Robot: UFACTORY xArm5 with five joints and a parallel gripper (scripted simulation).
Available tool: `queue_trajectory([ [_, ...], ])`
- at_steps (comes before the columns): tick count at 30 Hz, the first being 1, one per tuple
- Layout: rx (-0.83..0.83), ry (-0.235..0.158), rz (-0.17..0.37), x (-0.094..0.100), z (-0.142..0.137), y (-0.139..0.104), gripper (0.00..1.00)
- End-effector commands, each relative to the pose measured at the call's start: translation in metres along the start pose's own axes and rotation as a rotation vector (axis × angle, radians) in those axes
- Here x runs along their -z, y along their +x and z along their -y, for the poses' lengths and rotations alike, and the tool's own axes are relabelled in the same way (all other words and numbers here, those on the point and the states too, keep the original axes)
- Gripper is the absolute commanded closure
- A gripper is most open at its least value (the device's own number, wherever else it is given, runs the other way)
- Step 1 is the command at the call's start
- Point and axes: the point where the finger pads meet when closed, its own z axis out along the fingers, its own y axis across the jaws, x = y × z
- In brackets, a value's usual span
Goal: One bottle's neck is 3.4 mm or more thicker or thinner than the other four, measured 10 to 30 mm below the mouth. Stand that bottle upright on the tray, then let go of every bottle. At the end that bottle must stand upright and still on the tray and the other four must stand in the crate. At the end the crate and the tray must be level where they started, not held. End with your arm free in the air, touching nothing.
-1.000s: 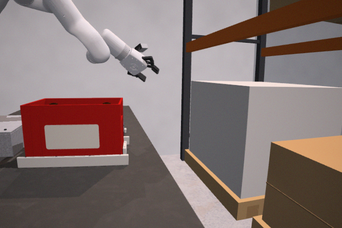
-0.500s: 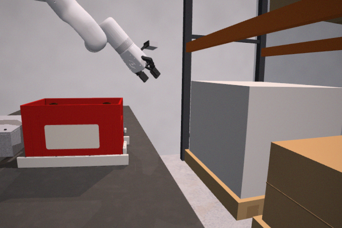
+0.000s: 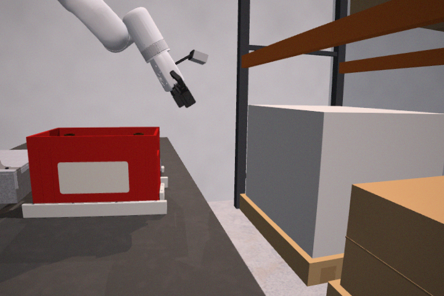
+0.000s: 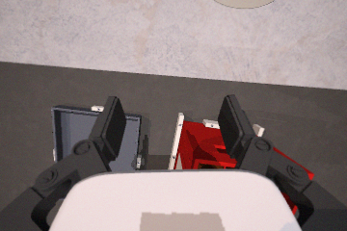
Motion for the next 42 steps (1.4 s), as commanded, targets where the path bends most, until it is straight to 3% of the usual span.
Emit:
queue_trajectory([
  [1, -0.137, -0.026, 0.083, 0.016, -0.034, -0.024, 0.0],
  [10, -0.362, -0.071, 0.208, 0.04, -0.078, -0.071, 0.0],
  [12, -0.362, -0.071, 0.208, 0.04, -0.078, -0.071, 0.0],
  [13, -0.436, -0.088, 0.247, 0.049, -0.09, -0.088, 0.0],
  [27, -0.78, -0.173, 0.425, 0.096, -0.132, -0.166, 0.0],
  [29, -0.78, -0.173, 0.425, 0.096, -0.132, -0.166, 0.0],
  [33, -0.914, -0.211, 0.493, 0.116, -0.142, -0.198, 0.0],
  [42, -0.956, -0.223, 0.515, 0.123, -0.144, -0.208, 0.0],
])
